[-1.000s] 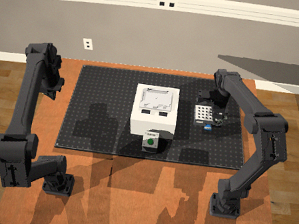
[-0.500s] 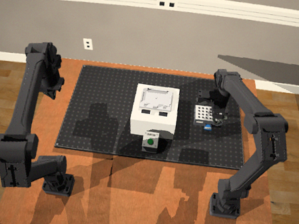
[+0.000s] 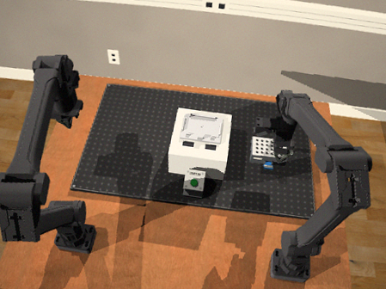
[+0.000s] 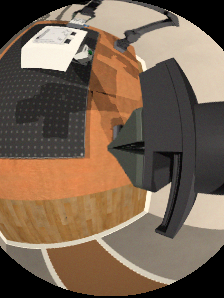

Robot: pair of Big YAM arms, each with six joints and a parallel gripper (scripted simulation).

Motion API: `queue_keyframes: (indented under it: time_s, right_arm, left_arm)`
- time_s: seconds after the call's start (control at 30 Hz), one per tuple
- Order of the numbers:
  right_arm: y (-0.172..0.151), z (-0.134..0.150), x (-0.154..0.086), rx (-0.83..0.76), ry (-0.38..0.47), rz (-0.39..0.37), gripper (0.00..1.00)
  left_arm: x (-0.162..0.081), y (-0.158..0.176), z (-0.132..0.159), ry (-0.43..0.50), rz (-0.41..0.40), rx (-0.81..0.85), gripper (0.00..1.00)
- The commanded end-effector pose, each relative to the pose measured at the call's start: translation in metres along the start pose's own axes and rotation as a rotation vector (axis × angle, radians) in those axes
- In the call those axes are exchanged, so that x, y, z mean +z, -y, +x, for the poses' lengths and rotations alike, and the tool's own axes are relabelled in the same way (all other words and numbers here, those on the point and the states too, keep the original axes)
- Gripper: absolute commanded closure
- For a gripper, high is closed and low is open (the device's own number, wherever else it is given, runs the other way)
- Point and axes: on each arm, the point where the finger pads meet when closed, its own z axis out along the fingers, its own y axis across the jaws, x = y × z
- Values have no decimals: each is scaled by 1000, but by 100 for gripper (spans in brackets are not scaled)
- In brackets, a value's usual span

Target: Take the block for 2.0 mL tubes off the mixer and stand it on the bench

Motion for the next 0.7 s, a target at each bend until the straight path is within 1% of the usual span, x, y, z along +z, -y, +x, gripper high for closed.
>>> queue_keyframes:
  time_s: [0.0,0.17,0.4,0.67]
  right_arm:
    - [25,-5,-43,-4,19,104,100]
    - [33,-6,-51,-3,21,124,100]
    - [36,-6,-53,-2,22,131,100]
    - [38,-6,-55,-1,22,137,100]
  left_arm:
    - [0,2,1,4,0,1,100]
    - [-5,2,-2,17,-2,1,100]
    - [-16,1,-8,44,-5,0,100]
    - [-19,1,-10,53,-6,0,100]
